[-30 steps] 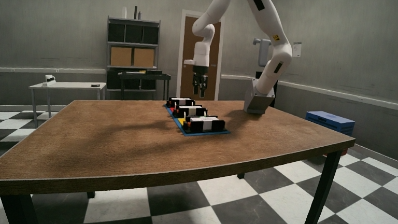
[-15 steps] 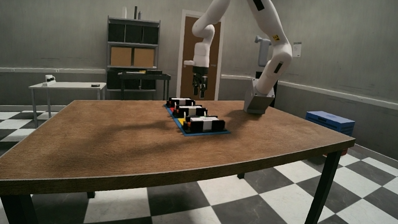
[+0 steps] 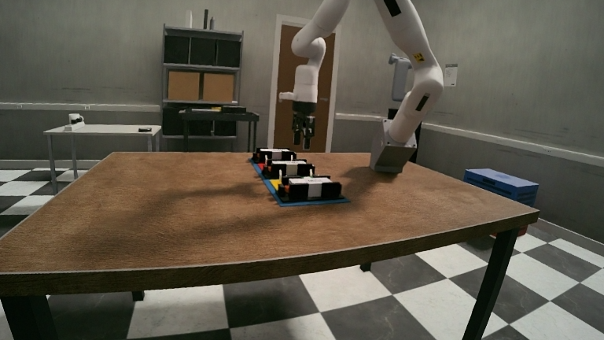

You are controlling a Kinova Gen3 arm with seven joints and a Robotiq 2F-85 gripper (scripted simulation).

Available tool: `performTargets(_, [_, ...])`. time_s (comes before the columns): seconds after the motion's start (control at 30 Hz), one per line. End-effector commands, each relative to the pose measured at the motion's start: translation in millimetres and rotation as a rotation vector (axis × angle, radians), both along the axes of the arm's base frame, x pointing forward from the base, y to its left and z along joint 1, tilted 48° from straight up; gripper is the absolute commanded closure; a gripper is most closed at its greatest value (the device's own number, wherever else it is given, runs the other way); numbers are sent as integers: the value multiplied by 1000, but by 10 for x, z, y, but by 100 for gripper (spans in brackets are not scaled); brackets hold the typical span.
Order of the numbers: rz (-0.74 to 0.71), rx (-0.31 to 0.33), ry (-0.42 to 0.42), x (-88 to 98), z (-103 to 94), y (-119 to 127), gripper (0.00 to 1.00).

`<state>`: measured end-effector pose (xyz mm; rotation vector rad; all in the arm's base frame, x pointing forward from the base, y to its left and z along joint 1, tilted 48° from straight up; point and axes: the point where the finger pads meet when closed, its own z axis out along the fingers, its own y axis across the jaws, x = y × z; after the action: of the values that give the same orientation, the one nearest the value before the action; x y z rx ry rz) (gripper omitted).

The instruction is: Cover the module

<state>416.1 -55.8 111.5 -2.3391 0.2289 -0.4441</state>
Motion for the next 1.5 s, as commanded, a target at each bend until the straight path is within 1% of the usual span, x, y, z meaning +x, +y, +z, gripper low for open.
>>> performTargets(0.0, [-1,-1,-1,1,3,-8,0])
performTargets(0.33, [-1,-1,-1,1,3,-8,0])
performTargets(0.67, [-1,-1,-1,-14,-427,-426,0])
performTargets(0.9, [-1,-1,-1,-14,-427,-426,0])
performTargets(1.23, [-1,-1,-1,-28,-850,-837,0])
performTargets(1.47, [-1,-1,-1,-28,-850,-837,0])
